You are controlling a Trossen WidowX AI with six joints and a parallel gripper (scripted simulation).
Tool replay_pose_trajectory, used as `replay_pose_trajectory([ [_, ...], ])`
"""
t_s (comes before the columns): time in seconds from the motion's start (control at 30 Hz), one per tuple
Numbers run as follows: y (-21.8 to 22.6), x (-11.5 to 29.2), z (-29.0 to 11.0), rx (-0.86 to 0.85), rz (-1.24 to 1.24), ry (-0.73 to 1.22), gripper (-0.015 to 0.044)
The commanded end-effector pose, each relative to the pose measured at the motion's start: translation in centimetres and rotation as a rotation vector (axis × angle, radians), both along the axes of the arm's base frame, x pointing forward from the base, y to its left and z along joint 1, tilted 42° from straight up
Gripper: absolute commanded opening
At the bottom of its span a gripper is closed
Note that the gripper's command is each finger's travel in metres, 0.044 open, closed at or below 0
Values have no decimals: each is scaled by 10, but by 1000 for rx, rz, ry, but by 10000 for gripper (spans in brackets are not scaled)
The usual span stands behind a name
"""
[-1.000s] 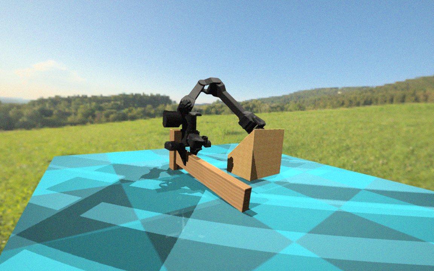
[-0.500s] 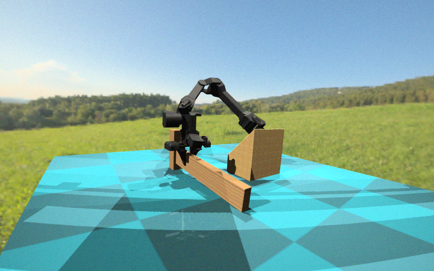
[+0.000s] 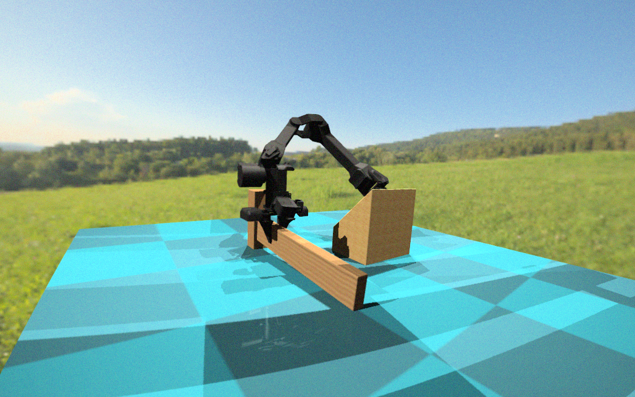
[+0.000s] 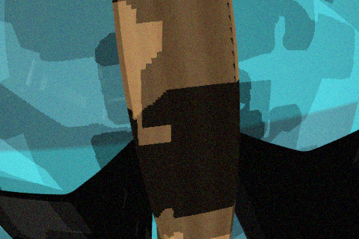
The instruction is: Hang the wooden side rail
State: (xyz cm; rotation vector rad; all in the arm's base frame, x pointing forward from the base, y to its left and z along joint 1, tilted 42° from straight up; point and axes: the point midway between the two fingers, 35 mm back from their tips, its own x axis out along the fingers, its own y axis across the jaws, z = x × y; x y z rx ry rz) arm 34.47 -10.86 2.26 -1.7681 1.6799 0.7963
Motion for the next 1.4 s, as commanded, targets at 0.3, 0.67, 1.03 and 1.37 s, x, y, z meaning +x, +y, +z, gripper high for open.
replay_pose_trajectory([
  [0.3, -2, 1, 1, -9, 2, -5, 0],
  [0.67, -4, 1, -1, -9, 2, -5, 0],
  [1.03, -5, 1, -2, -9, 2, -5, 0],
  [1.37, -6, 1, -3, -9, 2, -5, 0],
])
